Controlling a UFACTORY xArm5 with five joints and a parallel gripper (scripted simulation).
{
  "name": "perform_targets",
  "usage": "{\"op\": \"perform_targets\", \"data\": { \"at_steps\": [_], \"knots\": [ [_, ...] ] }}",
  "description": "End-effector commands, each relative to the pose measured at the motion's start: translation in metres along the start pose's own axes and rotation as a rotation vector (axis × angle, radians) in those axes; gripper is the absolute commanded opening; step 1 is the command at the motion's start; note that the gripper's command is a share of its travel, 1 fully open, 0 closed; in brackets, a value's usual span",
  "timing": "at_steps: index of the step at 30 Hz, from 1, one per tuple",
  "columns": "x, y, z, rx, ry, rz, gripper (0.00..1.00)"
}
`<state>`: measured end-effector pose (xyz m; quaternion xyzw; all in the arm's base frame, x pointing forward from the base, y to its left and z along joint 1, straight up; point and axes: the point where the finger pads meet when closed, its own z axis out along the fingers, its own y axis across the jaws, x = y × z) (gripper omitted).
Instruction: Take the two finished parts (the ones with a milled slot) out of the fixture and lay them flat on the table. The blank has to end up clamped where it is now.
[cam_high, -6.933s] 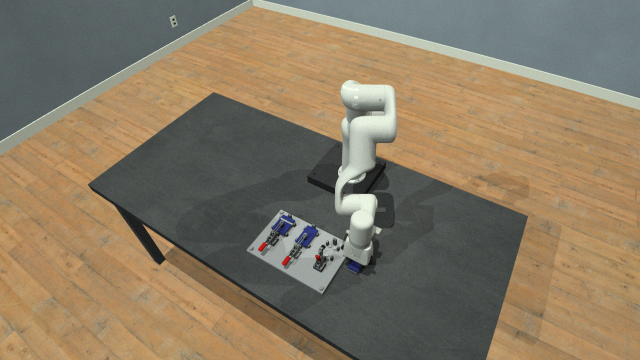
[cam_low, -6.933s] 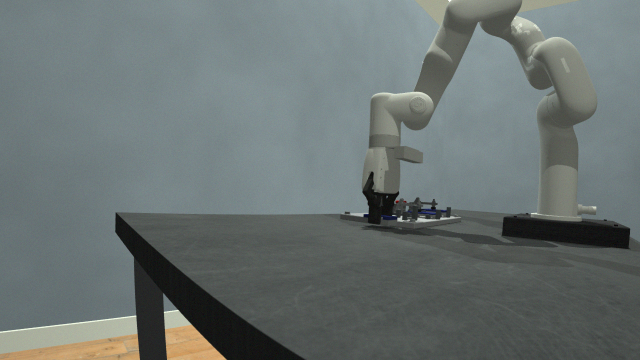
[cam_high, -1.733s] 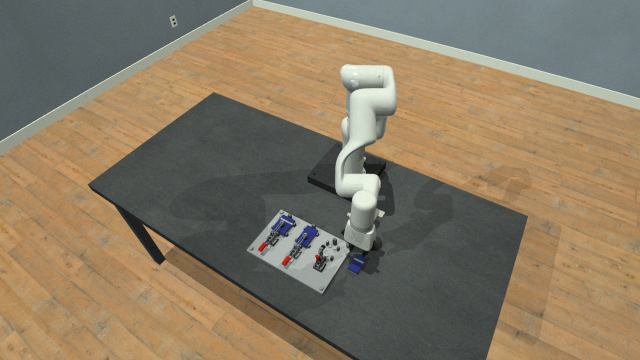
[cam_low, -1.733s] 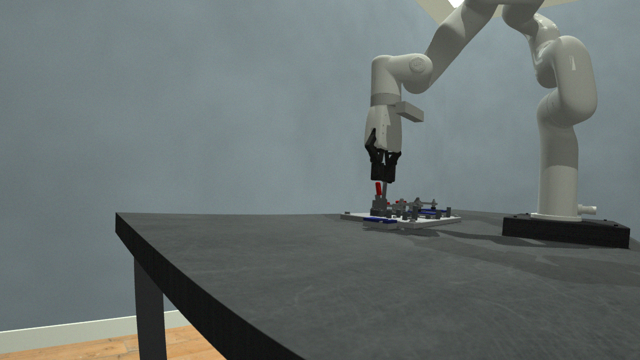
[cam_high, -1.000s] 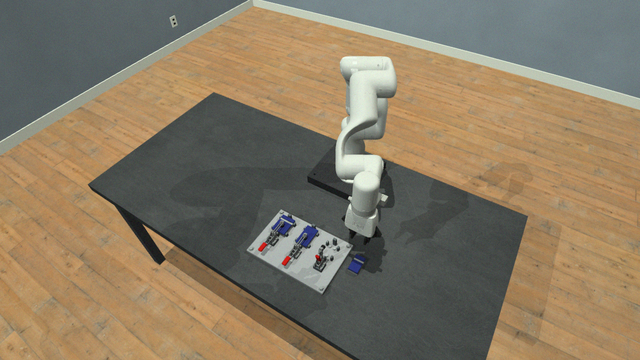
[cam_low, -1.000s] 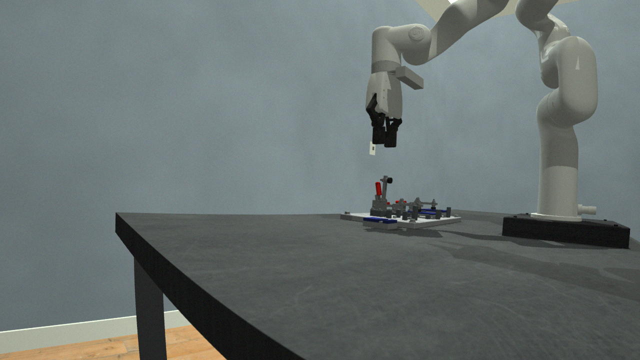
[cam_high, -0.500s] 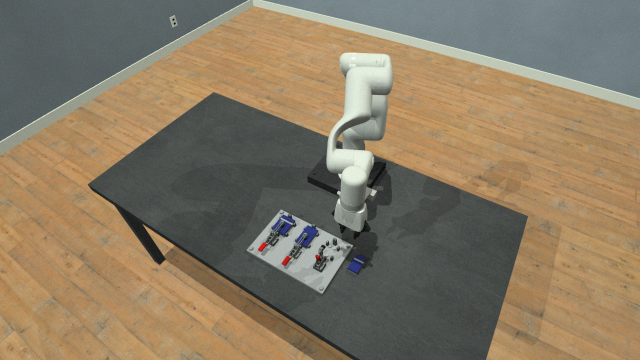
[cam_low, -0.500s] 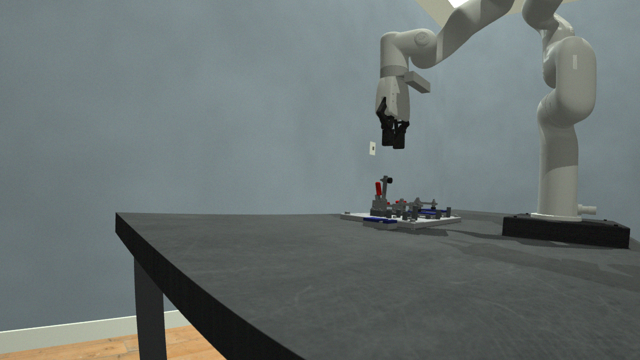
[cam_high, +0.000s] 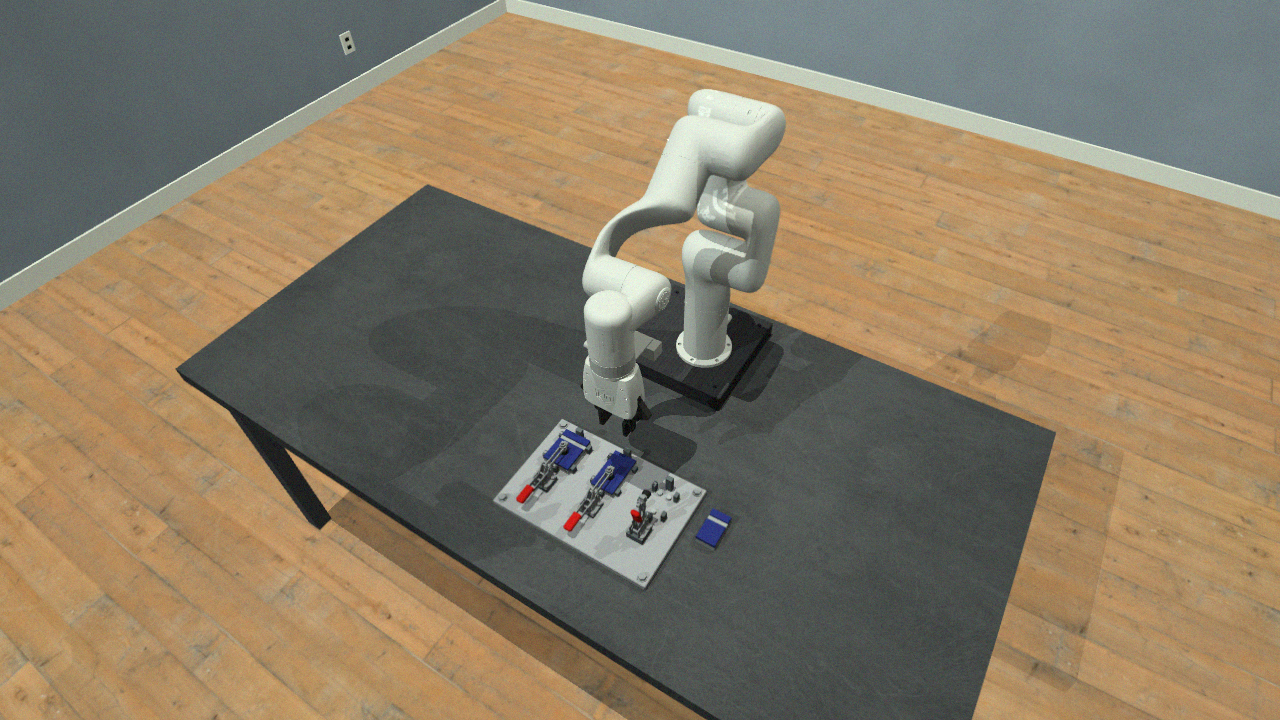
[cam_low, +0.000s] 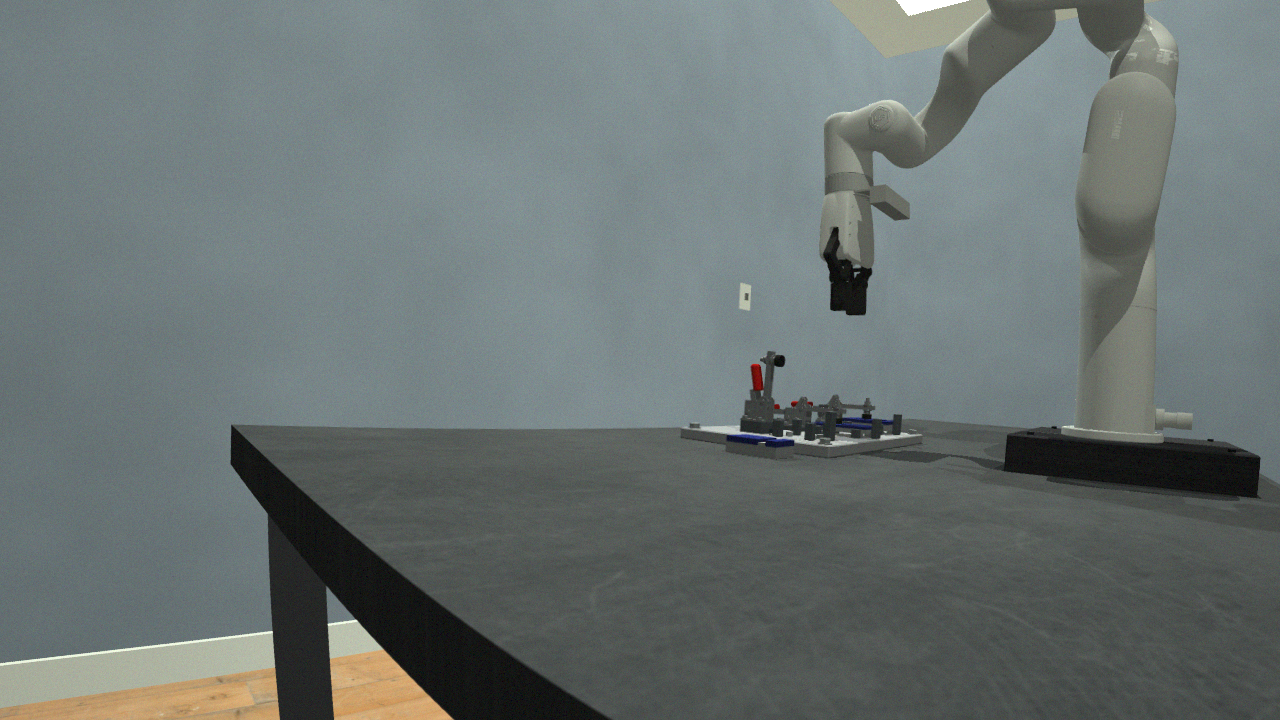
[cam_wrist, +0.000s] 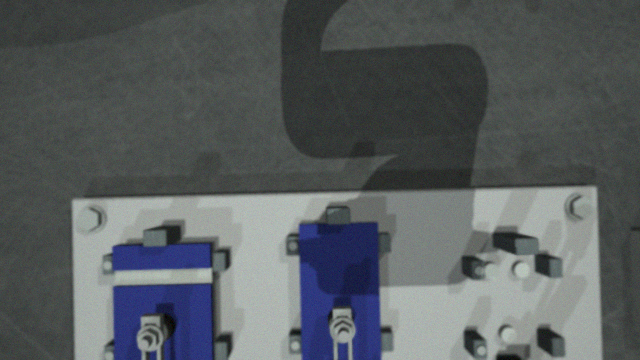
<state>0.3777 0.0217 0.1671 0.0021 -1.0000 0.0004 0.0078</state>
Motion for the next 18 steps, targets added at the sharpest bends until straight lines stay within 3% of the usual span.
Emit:
{"op": "perform_targets", "data": {
  "at_steps": [1,9,18],
  "knots": [
    [-0.005,-0.07,-0.003,-0.002,-0.009,-0.01,0.48],
    [-0.006,-0.122,-0.003,-0.002,-0.009,-0.01,0.48],
    [-0.006,-0.126,-0.003,-0.002,-0.009,-0.01,0.48]
  ]
}}
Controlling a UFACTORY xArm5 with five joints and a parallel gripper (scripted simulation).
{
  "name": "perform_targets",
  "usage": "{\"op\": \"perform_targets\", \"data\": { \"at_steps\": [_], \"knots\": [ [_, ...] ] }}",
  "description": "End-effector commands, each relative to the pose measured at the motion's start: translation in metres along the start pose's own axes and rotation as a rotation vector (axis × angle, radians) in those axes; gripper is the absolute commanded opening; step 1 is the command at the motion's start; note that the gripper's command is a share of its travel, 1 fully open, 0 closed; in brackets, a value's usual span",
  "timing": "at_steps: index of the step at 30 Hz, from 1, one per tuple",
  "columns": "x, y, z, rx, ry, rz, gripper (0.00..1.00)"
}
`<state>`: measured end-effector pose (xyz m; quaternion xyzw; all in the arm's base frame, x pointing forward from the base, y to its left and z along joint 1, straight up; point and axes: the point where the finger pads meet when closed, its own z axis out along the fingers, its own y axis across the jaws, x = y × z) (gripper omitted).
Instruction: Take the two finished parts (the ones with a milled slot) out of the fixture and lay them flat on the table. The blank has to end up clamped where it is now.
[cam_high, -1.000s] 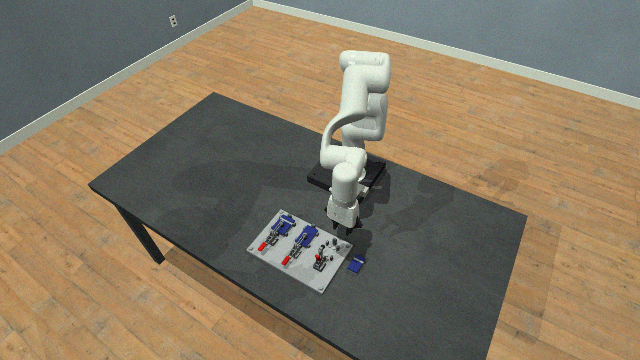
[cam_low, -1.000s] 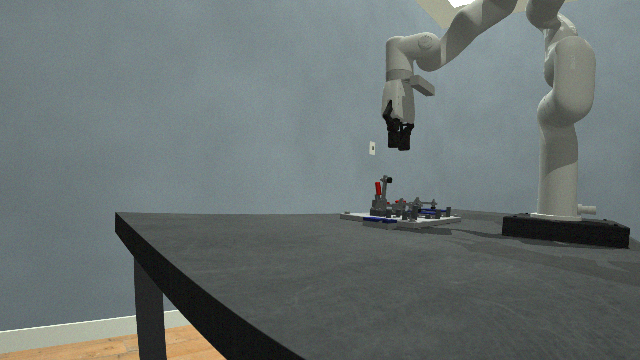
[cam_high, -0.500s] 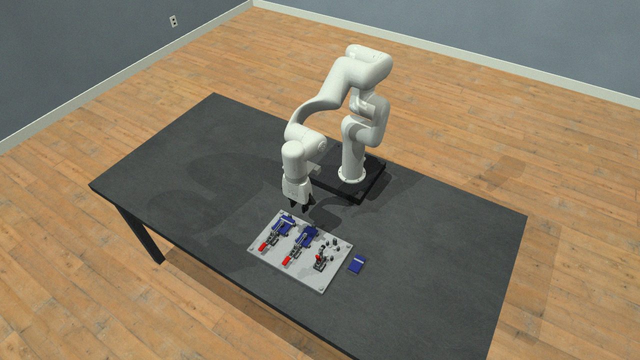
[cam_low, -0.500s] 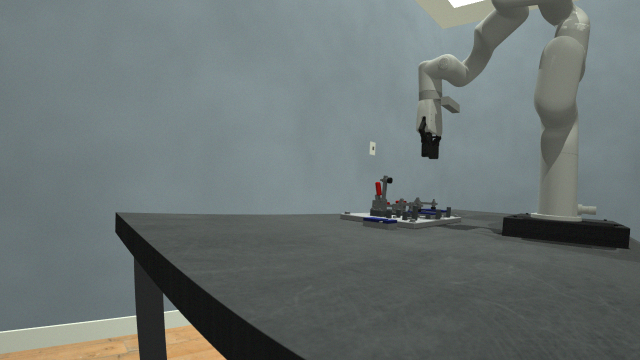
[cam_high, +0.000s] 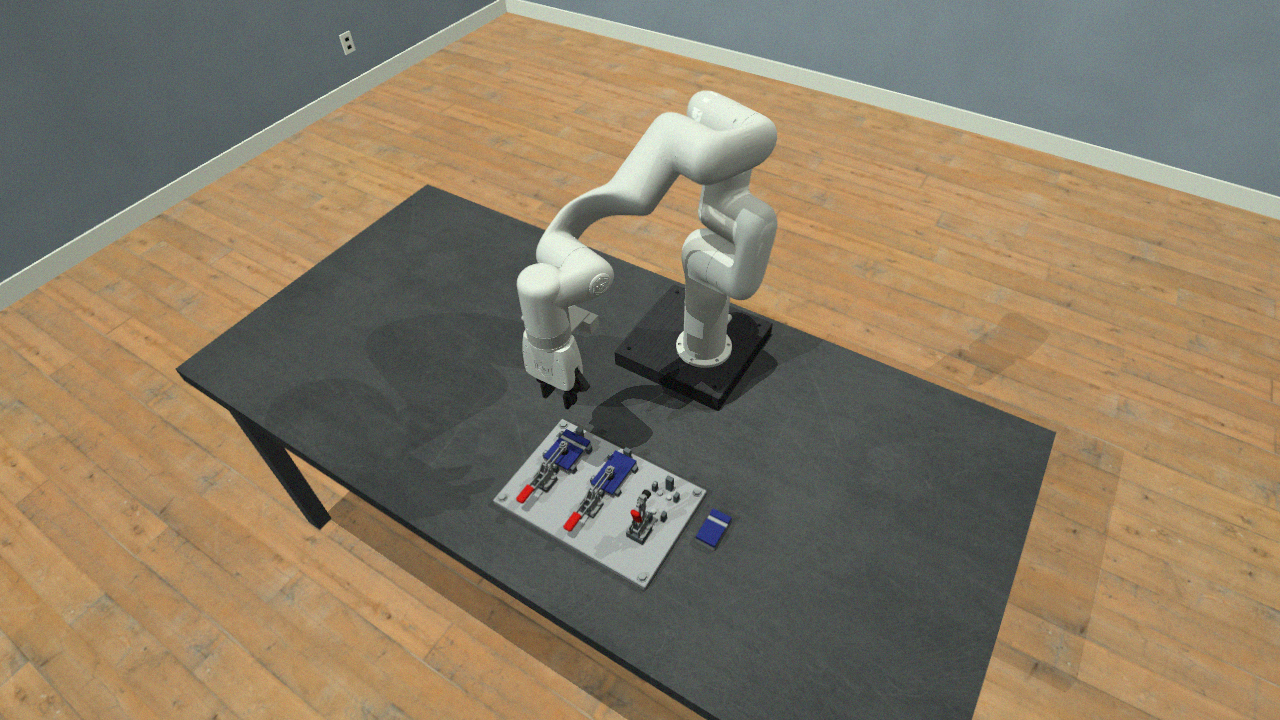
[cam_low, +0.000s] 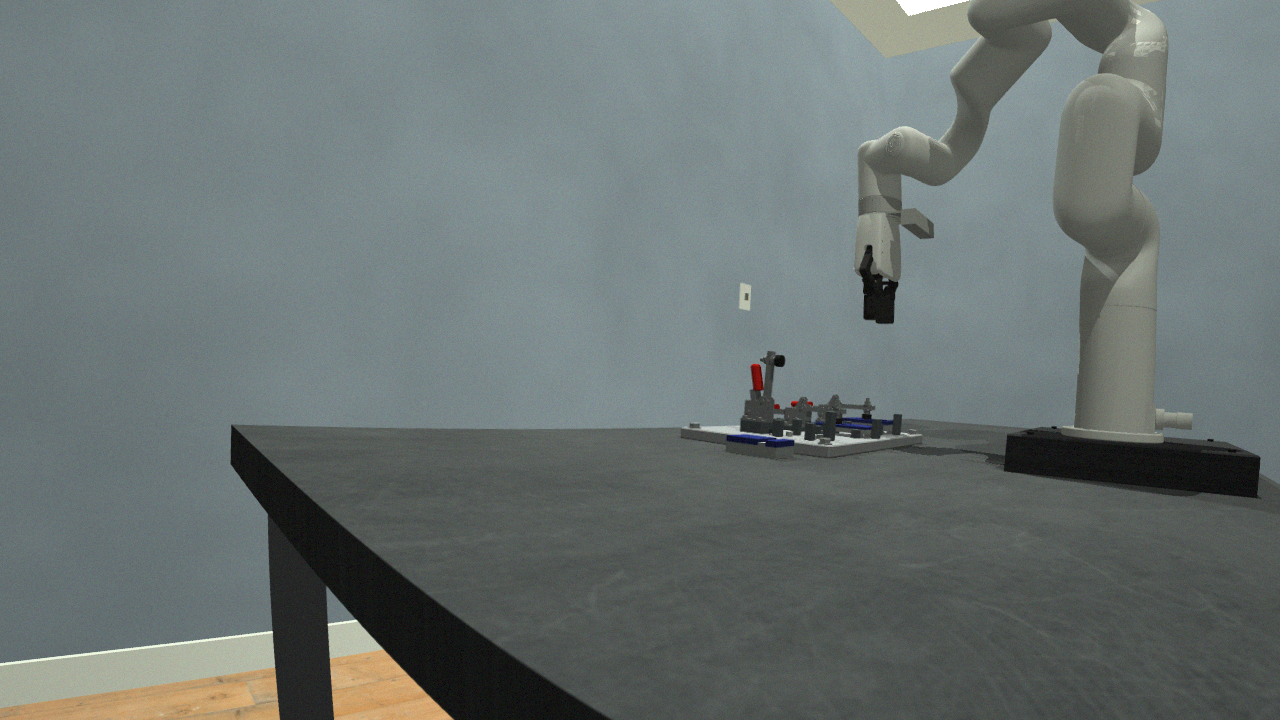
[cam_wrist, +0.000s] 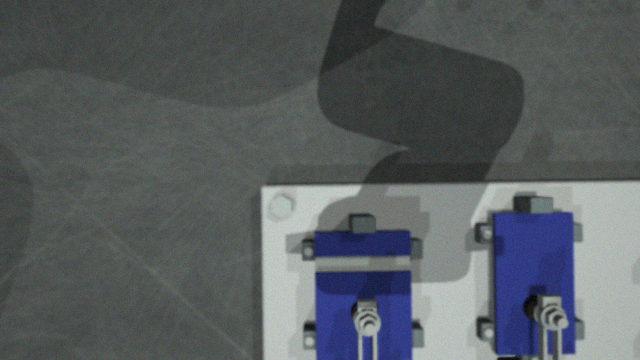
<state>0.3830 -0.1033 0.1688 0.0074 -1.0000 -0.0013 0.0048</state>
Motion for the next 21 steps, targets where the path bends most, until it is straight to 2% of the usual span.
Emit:
{"op": "perform_targets", "data": {
  "at_steps": [1,13,21],
  "knots": [
    [-0.001,-0.001,-0.001,0.001,-0.003,0.001,0.48],
    [-0.001,-0.001,-0.001,0.001,-0.003,0.001,0.48],
    [-0.001,-0.001,0.012,0.001,-0.003,0.001,0.48]
  ]
}}
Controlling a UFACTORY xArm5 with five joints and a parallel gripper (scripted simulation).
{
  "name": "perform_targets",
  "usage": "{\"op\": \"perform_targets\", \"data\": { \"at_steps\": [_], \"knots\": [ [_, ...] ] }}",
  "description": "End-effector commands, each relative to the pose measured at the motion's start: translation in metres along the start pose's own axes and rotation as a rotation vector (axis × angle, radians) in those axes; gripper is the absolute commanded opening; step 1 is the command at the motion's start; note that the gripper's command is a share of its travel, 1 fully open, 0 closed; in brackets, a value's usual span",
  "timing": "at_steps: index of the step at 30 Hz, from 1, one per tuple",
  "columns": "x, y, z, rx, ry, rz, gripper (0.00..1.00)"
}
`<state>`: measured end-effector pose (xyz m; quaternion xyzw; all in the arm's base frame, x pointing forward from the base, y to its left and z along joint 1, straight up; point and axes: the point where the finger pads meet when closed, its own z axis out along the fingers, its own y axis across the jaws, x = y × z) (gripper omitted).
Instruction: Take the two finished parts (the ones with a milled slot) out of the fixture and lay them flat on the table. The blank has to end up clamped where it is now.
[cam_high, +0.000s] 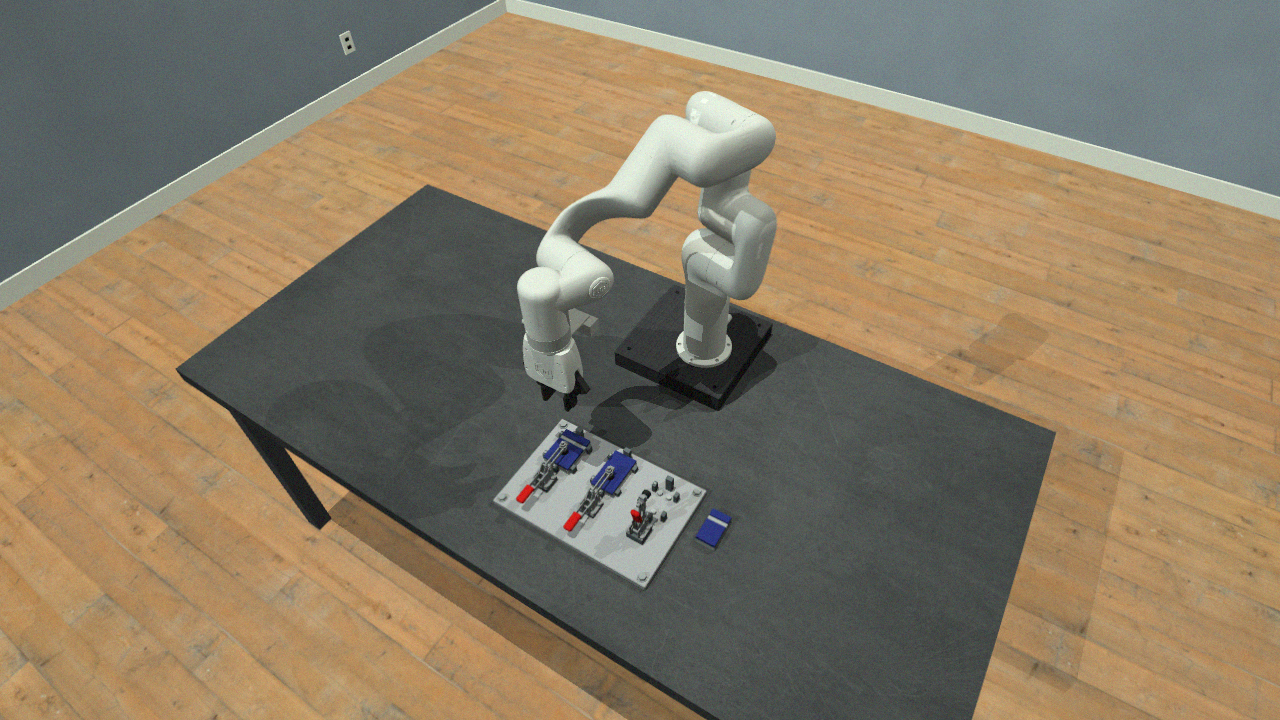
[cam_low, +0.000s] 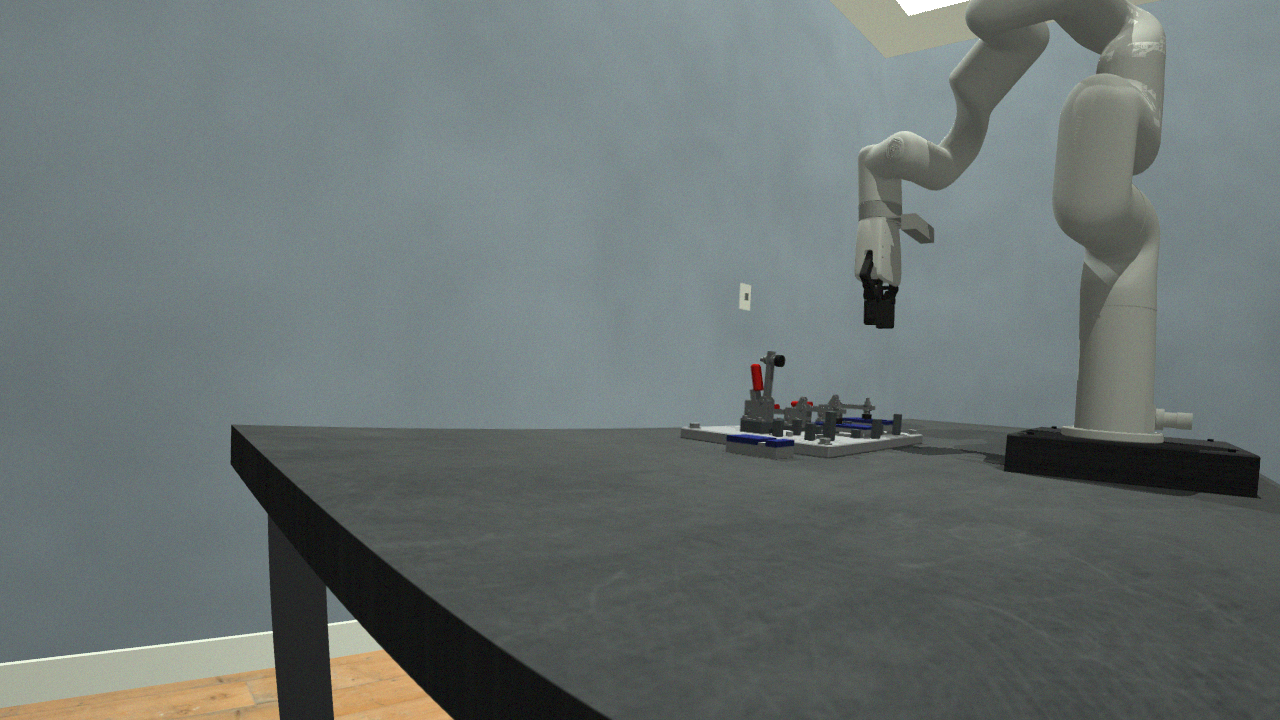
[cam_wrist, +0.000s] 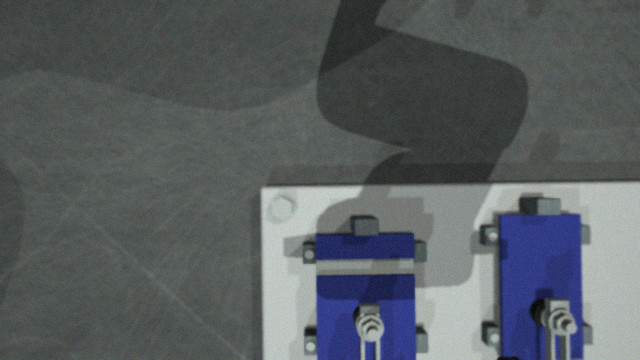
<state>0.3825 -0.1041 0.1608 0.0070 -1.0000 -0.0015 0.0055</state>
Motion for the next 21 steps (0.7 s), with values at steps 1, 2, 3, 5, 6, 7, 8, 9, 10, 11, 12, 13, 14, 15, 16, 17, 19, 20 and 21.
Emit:
{"op": "perform_targets", "data": {
  "at_steps": [1,2,3,5,6,7,8,9,10,11,12,13,14,15,16,17,19,20,21],
  "knots": [
    [-0.001,0.0,0.007,0.001,-0.005,0.0,0.48],
    [-0.001,0.0,0.012,0.001,-0.005,0.0,0.48],
    [-0.001,0.0,0.016,0.001,-0.005,0.0,0.48],
    [-0.002,0.0,0.026,0.001,-0.005,0.0,0.48],
    [-0.002,-0.001,0.03,0.001,-0.005,0.0,0.48],
    [-0.002,-0.001,0.034,0.001,-0.005,0.0,0.48],
    [-0.002,-0.001,0.038,0.001,-0.005,0.0,0.48],
    [-0.002,-0.001,0.042,0.001,-0.005,0.0,0.48],
    [-0.002,-0.001,0.045,0.001,-0.005,0.0,0.48],
    [-0.002,-0.001,0.047,0.001,-0.005,0.0,0.48],
    [-0.002,-0.001,0.049,0.001,-0.005,0.0,0.48],
    [-0.002,-0.001,0.05,0.001,-0.005,0.0,0.48],
    [-0.002,-0.001,0.05,0.001,-0.005,0.0,0.48],
    [-0.002,-0.001,0.05,0.001,-0.005,0.0,0.48],
    [-0.002,-0.001,0.05,0.001,-0.005,0.0,0.48],
    [-0.002,-0.001,0.051,0.001,-0.005,0.0,0.48],
    [-0.002,-0.001,0.051,0.001,-0.005,0.0,0.48],
    [-0.002,-0.001,0.051,0.001,-0.005,0.0,0.48],
    [-0.002,-0.001,0.051,0.001,-0.005,0.0,0.48]
  ]
}}
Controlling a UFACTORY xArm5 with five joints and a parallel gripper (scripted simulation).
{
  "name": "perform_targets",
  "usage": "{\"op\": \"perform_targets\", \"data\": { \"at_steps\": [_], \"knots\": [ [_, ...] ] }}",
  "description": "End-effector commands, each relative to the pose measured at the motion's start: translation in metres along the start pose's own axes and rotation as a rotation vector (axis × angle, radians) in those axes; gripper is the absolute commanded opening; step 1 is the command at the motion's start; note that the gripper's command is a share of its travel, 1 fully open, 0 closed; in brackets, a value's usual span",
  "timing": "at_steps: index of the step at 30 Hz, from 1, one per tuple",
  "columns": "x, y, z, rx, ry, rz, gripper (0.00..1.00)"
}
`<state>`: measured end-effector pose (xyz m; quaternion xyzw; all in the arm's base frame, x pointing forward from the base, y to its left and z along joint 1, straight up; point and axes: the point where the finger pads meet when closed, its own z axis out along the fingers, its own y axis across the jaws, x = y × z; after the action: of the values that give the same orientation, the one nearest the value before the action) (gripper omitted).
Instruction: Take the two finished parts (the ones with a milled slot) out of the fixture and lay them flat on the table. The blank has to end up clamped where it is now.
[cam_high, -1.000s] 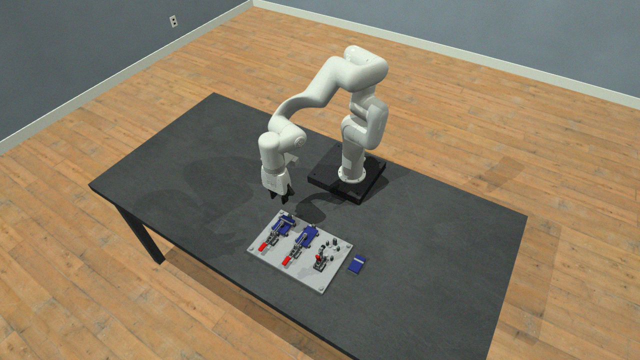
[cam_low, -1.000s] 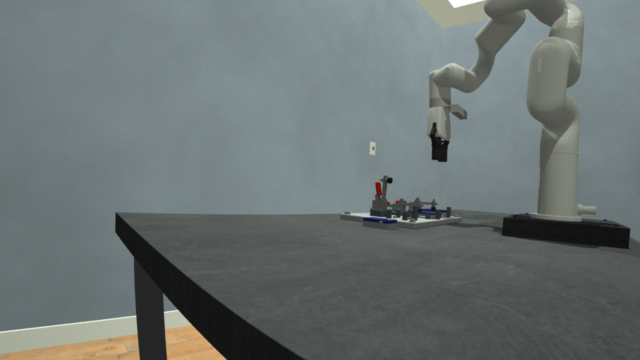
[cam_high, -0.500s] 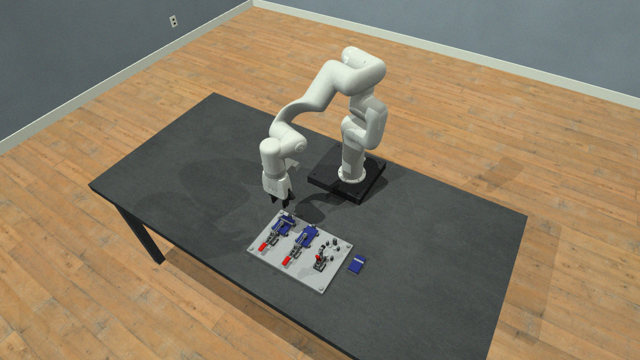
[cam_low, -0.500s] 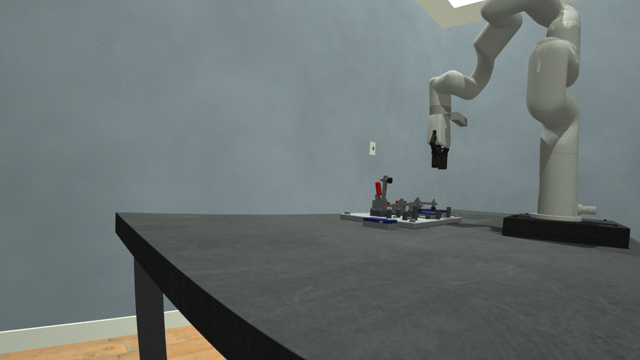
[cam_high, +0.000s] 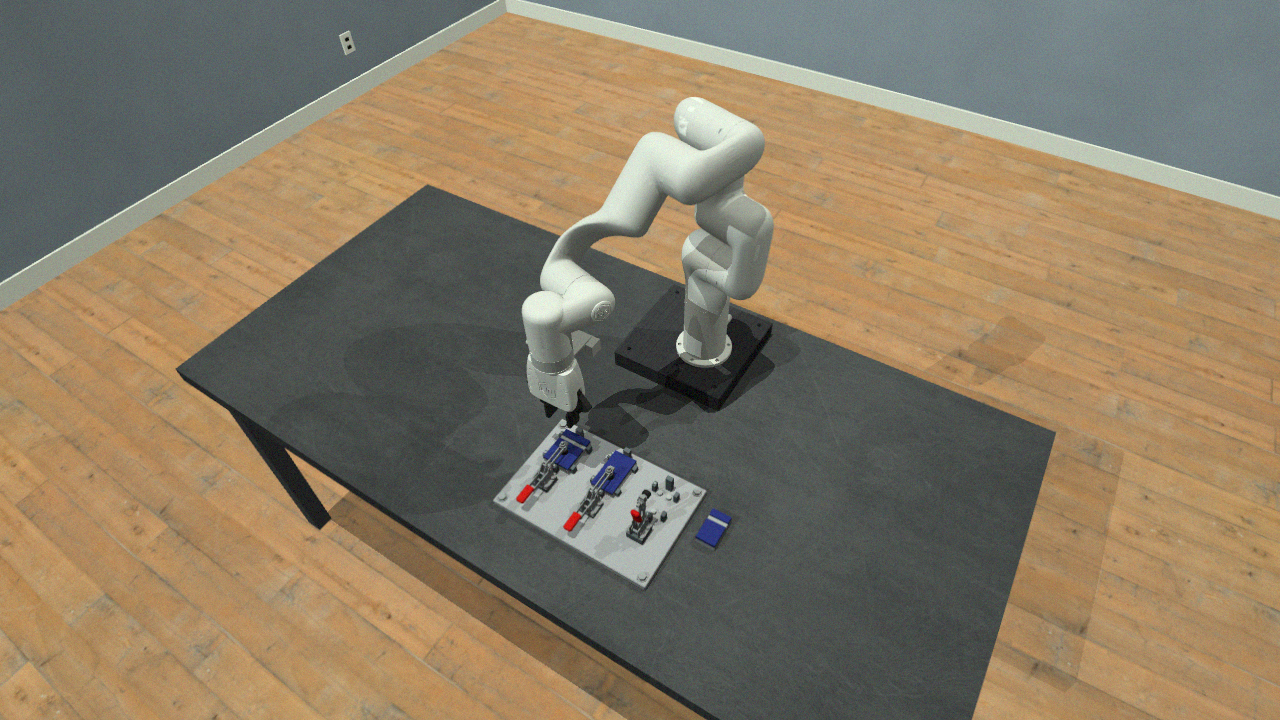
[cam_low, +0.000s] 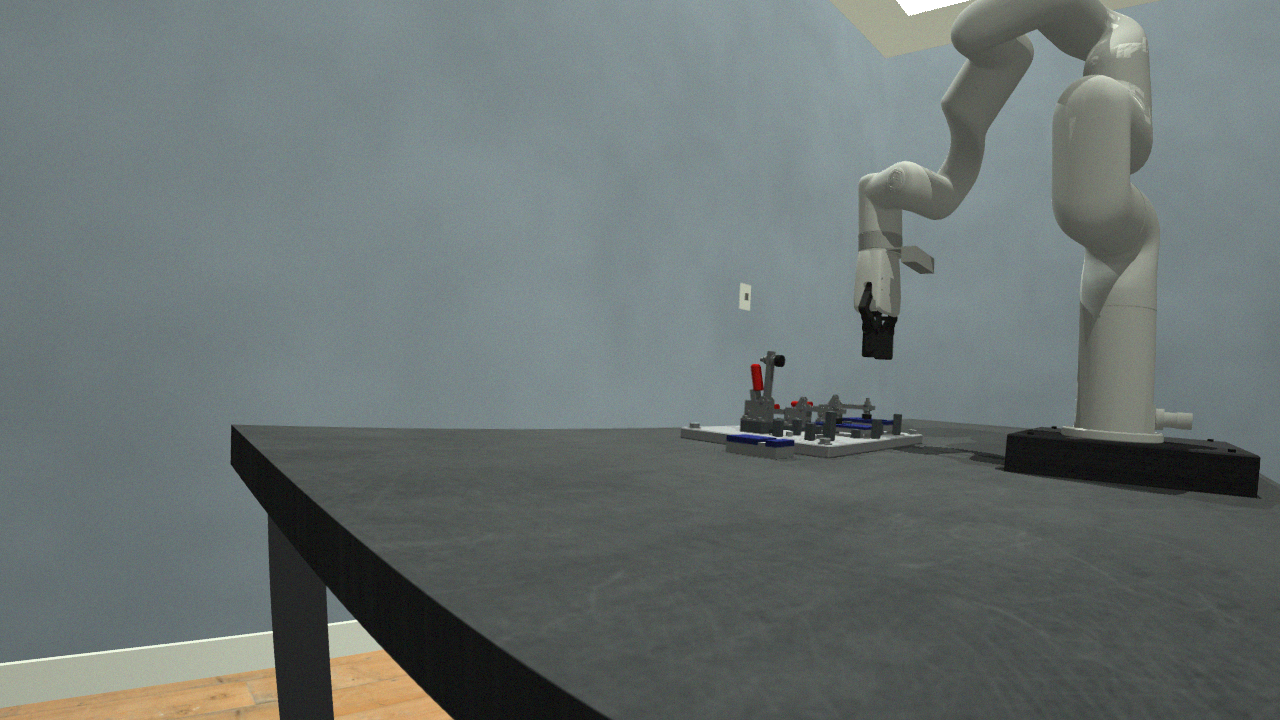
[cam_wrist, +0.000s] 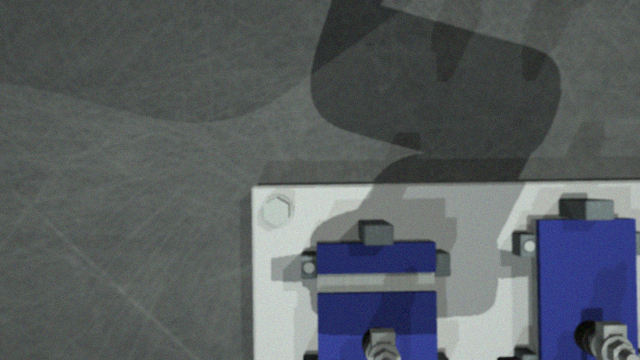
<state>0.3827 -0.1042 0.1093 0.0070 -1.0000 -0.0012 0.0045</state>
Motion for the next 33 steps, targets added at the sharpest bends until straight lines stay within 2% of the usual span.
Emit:
{"op": "perform_targets", "data": {
  "at_steps": [1,5,10,12,25,33],
  "knots": [
    [-0.003,0.0,-0.001,0.001,-0.003,0.0,0.48],
    [-0.012,0.0,-0.001,0.001,-0.003,0.0,0.48],
    [-0.038,0.0,-0.001,0.001,-0.003,0.0,0.48],
    [-0.038,0.0,-0.001,0.001,-0.003,0.0,0.48],
    [-0.121,0.0,-0.001,0.001,-0.003,0.0,0.48],
    [-0.136,0.0,-0.001,0.001,-0.003,0.0,0.48]
  ]
}}
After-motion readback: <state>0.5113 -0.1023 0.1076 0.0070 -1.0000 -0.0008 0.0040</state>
